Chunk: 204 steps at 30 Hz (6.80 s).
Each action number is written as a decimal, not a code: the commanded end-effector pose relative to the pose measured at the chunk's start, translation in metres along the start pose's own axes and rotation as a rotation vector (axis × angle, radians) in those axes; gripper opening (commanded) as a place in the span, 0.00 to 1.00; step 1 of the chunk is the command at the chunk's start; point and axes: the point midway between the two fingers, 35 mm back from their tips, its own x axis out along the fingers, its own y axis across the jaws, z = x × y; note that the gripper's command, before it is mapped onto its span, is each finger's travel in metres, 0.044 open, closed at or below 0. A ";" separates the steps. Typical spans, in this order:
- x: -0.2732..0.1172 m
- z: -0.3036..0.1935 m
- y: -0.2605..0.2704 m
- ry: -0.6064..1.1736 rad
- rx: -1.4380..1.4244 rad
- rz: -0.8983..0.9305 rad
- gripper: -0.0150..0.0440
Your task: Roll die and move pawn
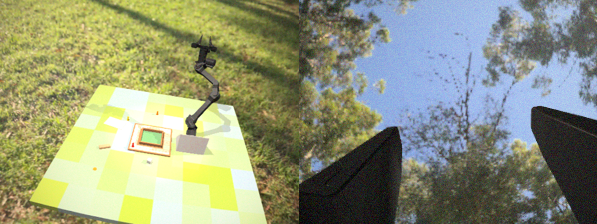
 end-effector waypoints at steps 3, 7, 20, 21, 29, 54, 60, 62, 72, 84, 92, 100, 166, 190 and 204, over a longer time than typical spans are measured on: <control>-0.016 0.014 -0.075 -0.101 0.079 -0.124 0.72; -0.030 0.015 -0.140 -0.171 0.204 -0.246 0.72; -0.080 -0.062 -0.307 -0.241 0.527 -0.615 0.72; -0.084 -0.070 -0.317 -0.241 0.547 -0.641 0.72; -0.117 -0.139 -0.377 -0.226 0.682 -0.843 0.72; -0.332 -0.502 -0.430 0.296 0.901 -1.849 0.72; -0.393 -0.573 -0.386 0.549 0.854 -2.069 0.72; -0.415 -0.594 -0.366 0.653 0.822 -2.141 0.72; -0.520 -0.655 -0.251 1.273 0.520 -2.397 0.72; -0.615 -0.633 -0.126 2.129 -0.177 -2.328 0.72; -0.619 -0.629 -0.125 2.129 -0.178 -2.328 0.72; -0.632 -0.628 -0.126 2.129 -0.179 -2.328 0.72; -0.537 -0.622 -0.136 2.250 -0.170 -2.218 0.25; -0.537 -0.549 -0.173 2.901 -0.144 -1.327 0.25; -0.542 -0.504 -0.185 3.129 -0.128 -0.721 0.25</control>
